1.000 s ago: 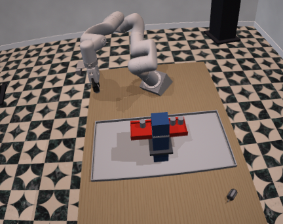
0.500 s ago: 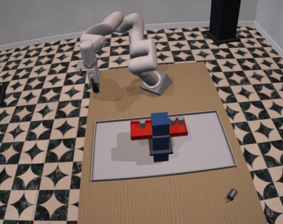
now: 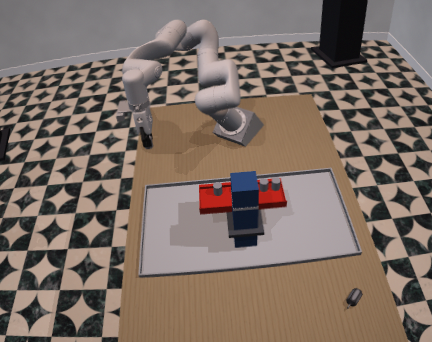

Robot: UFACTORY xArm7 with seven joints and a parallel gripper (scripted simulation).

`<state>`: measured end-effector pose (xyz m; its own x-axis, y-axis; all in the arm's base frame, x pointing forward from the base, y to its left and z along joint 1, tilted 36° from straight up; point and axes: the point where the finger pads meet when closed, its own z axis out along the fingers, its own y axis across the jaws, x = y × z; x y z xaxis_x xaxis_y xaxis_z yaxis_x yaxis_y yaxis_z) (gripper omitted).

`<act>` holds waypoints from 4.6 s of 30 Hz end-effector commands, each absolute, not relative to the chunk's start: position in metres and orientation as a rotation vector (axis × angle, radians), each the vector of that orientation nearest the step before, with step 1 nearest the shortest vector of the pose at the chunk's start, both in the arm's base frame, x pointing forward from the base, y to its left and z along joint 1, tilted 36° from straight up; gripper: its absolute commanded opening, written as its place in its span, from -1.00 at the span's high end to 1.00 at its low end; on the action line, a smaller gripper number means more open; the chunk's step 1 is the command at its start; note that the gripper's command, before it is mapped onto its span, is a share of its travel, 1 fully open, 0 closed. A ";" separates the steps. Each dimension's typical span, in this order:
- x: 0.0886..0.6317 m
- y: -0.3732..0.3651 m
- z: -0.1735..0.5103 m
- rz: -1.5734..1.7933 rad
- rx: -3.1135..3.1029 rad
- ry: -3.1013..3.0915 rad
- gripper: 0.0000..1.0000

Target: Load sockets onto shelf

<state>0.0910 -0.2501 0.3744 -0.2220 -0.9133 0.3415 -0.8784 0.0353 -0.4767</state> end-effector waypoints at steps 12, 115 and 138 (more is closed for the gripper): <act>0.130 -0.273 0.343 -0.951 -1.922 2.219 1.00; 0.231 -0.337 0.241 -0.951 -1.922 2.219 1.00; 0.233 -0.339 0.237 -0.951 -1.922 2.219 1.00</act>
